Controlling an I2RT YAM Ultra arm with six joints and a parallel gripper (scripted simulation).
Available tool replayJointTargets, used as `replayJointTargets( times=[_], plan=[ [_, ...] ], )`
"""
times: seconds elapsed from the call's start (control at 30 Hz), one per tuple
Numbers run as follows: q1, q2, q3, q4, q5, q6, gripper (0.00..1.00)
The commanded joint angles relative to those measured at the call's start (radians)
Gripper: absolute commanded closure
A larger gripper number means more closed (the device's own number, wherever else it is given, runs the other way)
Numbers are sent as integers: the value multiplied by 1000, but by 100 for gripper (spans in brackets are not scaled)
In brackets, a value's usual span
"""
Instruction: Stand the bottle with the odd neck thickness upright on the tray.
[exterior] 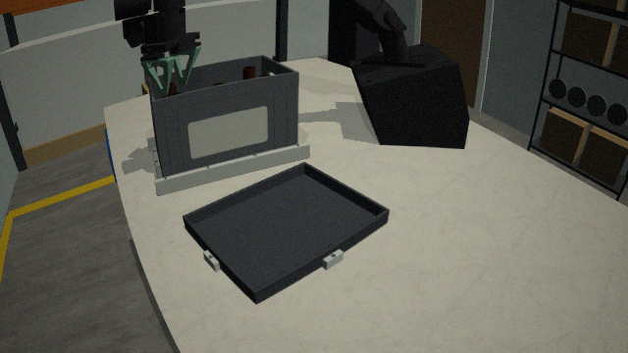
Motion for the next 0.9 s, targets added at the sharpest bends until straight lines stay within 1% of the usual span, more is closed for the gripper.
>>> replayJointTargets(
  times=[0.0,0.1,0.23,0.37,0.4,0.43,0.6,0.67,0.87],
  plan=[
    [0,-24,-21,25,3,-7,39],
    [-2,-20,-20,36,2,-8,39],
    [-7,-19,-44,50,2,-10,39],
    [-4,-15,-47,58,2,-11,39],
    [0,-27,-40,63,2,-10,39],
    [-2,-25,-57,65,1,-11,39],
    [-10,-17,-62,84,1,-13,39],
    [-9,-17,-77,89,1,-14,39],
    [-10,-13,-79,104,0,-15,39]
  ],
)
